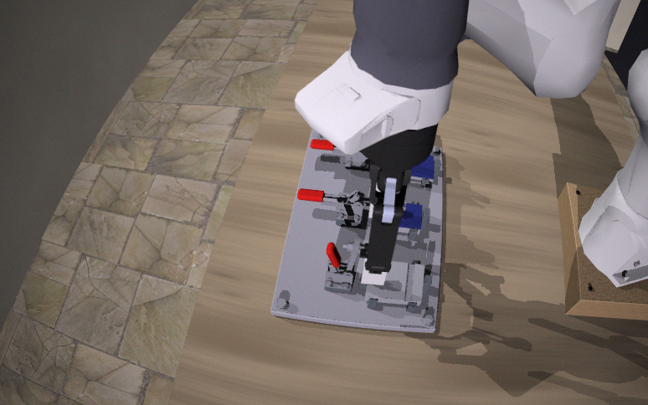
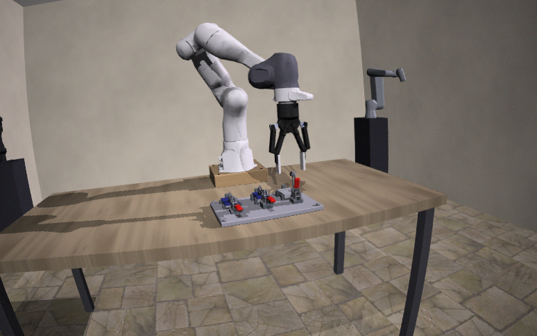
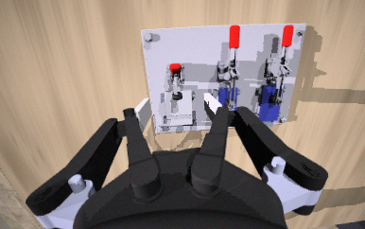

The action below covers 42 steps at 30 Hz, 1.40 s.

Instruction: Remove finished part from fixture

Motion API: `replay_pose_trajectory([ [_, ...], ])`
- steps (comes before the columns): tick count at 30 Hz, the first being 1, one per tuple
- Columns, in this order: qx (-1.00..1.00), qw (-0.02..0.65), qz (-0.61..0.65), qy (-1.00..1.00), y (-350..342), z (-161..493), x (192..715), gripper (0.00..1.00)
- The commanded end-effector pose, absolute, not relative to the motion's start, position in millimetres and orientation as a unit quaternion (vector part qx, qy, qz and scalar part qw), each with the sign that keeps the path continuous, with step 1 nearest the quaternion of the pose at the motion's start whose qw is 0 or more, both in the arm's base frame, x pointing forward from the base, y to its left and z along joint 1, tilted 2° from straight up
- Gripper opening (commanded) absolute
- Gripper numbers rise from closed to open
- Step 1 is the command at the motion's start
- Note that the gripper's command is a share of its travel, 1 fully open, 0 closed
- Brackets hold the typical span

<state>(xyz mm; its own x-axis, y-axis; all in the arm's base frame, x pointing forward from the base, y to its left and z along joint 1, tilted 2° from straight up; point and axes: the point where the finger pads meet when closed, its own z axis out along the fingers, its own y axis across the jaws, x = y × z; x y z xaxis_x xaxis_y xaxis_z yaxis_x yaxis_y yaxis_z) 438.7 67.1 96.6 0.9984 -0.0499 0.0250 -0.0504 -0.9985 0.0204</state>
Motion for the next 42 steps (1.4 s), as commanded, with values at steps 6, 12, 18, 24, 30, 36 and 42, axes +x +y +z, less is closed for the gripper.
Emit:
replay_pose_trajectory([
  [6,0.999,0.01,0.015,-0.034,67.9,96.8,418.7,0.58],
  [12,0.999,0.01,0.015,-0.034,68.6,96.4,405.8,0.58],
  [18,0.999,0.01,0.015,-0.034,68.8,96.3,402.3,0.58],
  [24,0.999,0.01,0.015,-0.034,68.9,96.2,401.7,0.58],
  [30,0.999,0.01,0.015,-0.034,68.7,90.7,401.9,0.58],
  [36,0.999,0.01,0.015,-0.034,68.5,81.4,402.1,0.58],
  [42,0.999,0.01,0.015,-0.034,68.2,63.4,402.7,0.58],
])
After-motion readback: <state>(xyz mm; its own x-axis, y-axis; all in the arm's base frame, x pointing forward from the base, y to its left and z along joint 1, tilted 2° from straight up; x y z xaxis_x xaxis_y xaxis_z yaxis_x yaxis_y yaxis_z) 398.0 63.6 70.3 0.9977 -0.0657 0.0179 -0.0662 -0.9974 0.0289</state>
